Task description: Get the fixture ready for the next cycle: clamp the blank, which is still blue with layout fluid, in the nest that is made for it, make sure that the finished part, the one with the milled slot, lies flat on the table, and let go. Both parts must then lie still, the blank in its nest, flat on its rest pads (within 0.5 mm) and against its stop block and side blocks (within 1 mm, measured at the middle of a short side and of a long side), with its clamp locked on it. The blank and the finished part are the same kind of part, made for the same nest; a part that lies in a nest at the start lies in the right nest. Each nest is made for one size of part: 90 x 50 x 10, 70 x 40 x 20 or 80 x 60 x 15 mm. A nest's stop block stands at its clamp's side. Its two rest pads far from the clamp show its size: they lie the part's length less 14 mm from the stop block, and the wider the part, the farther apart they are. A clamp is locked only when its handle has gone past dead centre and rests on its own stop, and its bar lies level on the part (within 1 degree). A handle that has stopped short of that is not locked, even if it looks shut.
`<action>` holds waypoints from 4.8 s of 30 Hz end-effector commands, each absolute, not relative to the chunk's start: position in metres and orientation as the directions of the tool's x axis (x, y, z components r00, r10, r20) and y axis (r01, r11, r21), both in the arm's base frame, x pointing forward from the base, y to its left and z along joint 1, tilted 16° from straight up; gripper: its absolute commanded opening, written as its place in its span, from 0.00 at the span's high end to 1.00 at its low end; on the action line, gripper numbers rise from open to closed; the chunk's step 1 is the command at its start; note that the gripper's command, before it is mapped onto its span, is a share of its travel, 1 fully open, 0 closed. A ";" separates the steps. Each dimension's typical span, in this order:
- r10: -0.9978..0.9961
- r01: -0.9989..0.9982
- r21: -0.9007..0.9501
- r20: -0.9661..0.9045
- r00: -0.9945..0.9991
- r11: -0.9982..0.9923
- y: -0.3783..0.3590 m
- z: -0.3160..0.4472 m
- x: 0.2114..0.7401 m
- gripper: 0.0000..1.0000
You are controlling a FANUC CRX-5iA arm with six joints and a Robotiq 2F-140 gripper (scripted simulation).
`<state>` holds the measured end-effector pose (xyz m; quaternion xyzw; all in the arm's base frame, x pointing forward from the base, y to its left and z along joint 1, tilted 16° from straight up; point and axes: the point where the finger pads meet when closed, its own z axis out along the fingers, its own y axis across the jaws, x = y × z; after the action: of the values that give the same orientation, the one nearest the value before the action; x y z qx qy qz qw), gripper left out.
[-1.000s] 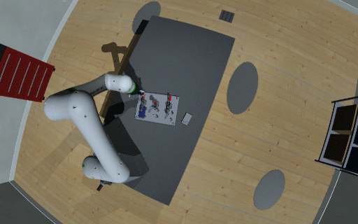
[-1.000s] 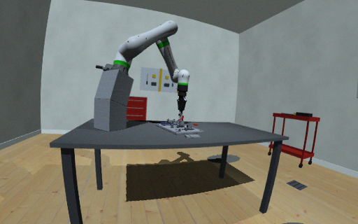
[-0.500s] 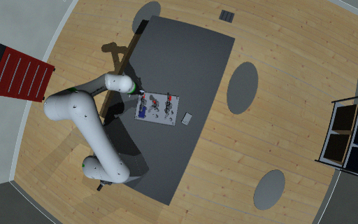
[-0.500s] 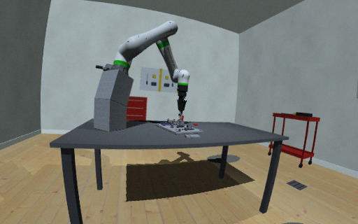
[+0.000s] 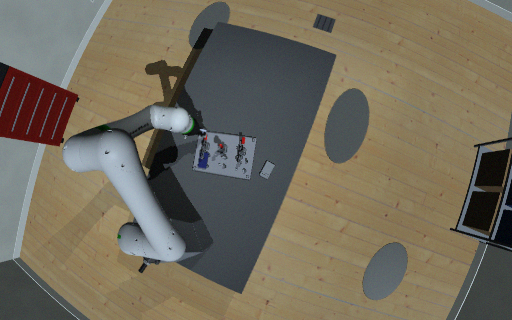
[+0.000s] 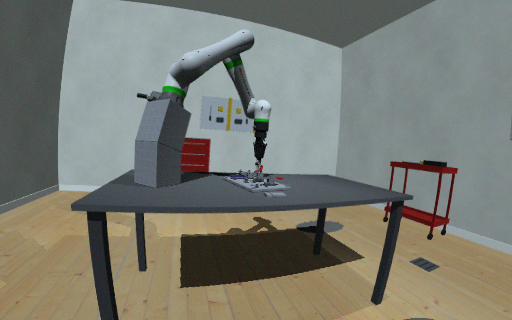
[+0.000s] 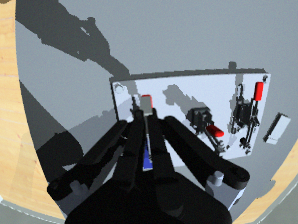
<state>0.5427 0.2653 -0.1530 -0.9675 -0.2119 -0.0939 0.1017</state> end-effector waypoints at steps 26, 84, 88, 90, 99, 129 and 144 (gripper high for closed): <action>0.391 0.429 -0.157 0.225 0.893 -0.890 0.266 -0.157 0.543 1.00; 0.391 0.429 -0.157 0.225 0.893 -0.890 0.268 -0.162 0.544 1.00; 0.391 0.429 -0.157 0.225 0.893 -0.890 0.268 -0.162 0.544 1.00; 0.391 0.429 -0.157 0.225 0.893 -0.890 0.268 -0.163 0.544 1.00; 0.391 0.429 -0.157 0.225 0.893 -0.890 0.268 -0.164 0.544 1.00; 0.391 0.429 -0.157 0.225 0.893 -0.890 0.269 -0.168 0.545 1.00; 0.391 0.429 -0.157 0.225 0.893 -0.890 0.269 -0.168 0.545 1.00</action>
<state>0.5451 0.2692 -0.1681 -0.9674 -0.2119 -0.0942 0.1017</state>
